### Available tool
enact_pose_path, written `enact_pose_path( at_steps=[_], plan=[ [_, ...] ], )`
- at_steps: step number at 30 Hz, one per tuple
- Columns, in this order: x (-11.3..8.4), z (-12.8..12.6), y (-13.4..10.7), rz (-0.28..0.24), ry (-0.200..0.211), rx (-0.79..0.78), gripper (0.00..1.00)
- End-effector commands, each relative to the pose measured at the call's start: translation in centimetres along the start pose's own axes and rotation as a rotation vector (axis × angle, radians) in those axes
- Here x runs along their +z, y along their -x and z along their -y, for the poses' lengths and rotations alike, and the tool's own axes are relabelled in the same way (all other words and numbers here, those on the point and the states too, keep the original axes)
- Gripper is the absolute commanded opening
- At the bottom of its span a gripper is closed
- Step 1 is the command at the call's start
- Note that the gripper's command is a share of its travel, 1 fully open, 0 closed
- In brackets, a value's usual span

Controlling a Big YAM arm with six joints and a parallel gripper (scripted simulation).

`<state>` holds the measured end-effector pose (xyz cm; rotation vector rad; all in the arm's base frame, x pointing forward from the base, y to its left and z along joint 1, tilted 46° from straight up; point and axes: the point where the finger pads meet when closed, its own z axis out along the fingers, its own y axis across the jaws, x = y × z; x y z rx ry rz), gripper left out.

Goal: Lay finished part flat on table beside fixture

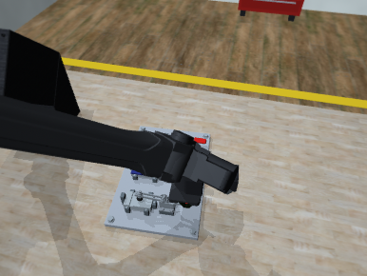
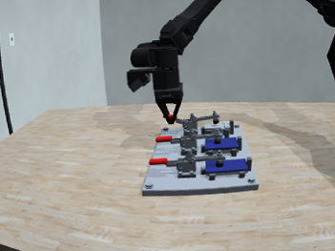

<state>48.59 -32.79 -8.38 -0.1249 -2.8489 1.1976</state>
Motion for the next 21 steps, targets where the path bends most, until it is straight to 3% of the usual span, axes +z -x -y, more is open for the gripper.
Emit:
enact_pose_path(
  at_steps=[1,21],
  plan=[
    [-2.7,-0.1,-0.5,0.007,-0.013,-0.004,0.00],
    [-3.4,-0.1,-1.9,0.006,-0.012,-0.004,0.00]
  ],
)
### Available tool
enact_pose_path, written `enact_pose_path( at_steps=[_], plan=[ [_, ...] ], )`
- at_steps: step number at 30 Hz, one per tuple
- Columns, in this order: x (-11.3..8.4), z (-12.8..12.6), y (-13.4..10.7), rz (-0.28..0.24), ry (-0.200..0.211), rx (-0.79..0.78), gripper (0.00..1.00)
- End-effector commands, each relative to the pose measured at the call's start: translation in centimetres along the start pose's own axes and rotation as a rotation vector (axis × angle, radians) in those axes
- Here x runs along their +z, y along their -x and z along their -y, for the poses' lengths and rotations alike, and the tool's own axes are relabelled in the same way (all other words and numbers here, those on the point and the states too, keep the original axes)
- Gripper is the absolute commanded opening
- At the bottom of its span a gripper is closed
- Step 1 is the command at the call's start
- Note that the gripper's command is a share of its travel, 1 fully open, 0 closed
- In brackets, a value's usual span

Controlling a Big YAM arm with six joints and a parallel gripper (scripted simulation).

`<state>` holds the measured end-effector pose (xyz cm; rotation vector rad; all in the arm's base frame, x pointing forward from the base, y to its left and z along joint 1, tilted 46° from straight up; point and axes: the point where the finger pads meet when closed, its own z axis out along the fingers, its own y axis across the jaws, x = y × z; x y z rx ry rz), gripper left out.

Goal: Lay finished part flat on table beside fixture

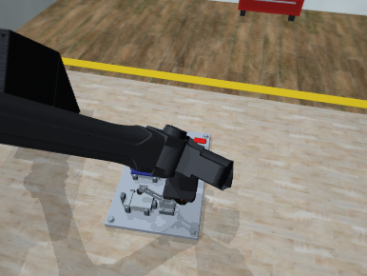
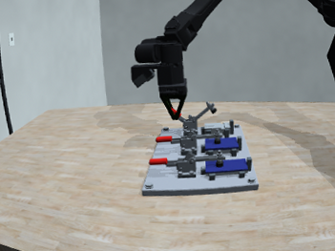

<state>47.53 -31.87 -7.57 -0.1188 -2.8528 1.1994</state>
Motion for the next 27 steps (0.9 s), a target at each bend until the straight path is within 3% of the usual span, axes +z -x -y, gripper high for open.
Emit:
enact_pose_path(
  at_steps=[1,27],
  plan=[
    [-2.2,-0.1,-0.8,0.001,-0.012,-0.002,0.00],
    [-1.4,0.9,-2.9,-0.021,-0.012,0.018,0.00]
  ],
)
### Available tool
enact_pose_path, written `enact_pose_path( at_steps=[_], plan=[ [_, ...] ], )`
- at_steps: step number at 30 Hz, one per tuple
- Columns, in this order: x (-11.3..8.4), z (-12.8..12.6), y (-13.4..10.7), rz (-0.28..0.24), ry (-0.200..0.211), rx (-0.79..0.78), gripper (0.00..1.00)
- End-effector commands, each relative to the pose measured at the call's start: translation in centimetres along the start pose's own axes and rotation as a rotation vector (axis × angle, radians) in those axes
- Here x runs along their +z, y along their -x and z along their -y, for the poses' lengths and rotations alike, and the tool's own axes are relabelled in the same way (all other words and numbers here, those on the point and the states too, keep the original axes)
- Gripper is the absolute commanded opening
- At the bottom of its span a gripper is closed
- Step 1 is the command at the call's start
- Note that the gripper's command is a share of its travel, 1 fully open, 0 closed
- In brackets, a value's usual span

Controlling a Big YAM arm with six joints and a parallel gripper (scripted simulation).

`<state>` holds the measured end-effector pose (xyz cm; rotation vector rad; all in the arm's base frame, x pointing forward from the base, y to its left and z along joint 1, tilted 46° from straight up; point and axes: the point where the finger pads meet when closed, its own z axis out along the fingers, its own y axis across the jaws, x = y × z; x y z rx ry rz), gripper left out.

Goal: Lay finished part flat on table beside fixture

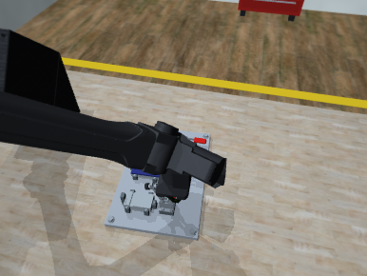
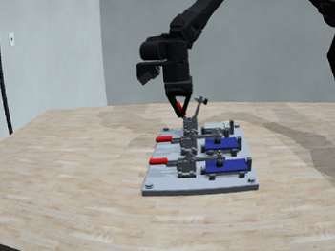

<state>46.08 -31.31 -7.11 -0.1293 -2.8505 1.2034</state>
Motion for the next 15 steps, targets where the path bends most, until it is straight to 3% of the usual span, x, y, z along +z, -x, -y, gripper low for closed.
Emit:
enact_pose_path(
  at_steps=[1,15],
  plan=[
    [-0.75,0.92,-1.49,-0.019,-0.009,0.012,0.00],
    [-0.57,1.07,-1.97,-0.023,-0.009,0.016,0.00]
  ],
)
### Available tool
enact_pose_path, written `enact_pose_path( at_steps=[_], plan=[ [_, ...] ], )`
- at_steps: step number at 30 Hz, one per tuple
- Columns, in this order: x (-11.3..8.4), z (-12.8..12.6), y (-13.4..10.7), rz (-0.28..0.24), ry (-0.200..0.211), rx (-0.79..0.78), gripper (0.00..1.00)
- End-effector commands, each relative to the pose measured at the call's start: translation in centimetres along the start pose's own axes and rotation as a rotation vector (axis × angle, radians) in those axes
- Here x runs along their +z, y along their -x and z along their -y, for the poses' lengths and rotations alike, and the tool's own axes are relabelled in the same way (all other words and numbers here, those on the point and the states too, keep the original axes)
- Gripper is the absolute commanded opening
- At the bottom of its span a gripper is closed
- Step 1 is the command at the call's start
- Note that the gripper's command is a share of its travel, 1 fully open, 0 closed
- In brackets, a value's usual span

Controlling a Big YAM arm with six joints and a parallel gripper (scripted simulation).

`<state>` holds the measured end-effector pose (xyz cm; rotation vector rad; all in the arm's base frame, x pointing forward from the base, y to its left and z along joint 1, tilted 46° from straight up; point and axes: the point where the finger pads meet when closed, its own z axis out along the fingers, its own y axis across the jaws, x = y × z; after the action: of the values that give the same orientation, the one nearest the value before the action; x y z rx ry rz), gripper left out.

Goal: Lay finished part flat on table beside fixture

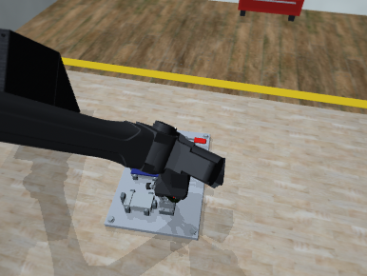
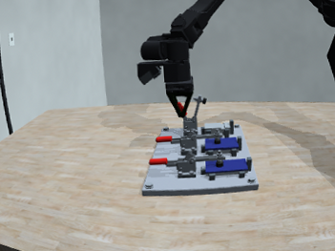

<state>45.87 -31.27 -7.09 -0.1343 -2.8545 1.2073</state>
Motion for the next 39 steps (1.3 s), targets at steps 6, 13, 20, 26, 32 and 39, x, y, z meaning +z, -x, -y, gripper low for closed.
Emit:
enact_pose_path(
  at_steps=[6,13,20,26,32,39],
  plan=[
    [-0.57,1.06,-1.81,-0.026,-0.008,0.010,0.00],
    [-0.54,1.08,-1.86,-0.027,-0.008,0.010,0.00],
    [-0.54,1.08,-1.86,-0.027,-0.008,0.010,0.00],
    [-0.70,0.97,-2.07,-0.029,-0.009,0.005,0.00],
    [-0.78,0.96,-2.38,-0.035,-0.010,0.001,0.00],
    [-1.03,0.79,-2.51,-0.036,-0.012,-0.006,0.00]
  ],
)
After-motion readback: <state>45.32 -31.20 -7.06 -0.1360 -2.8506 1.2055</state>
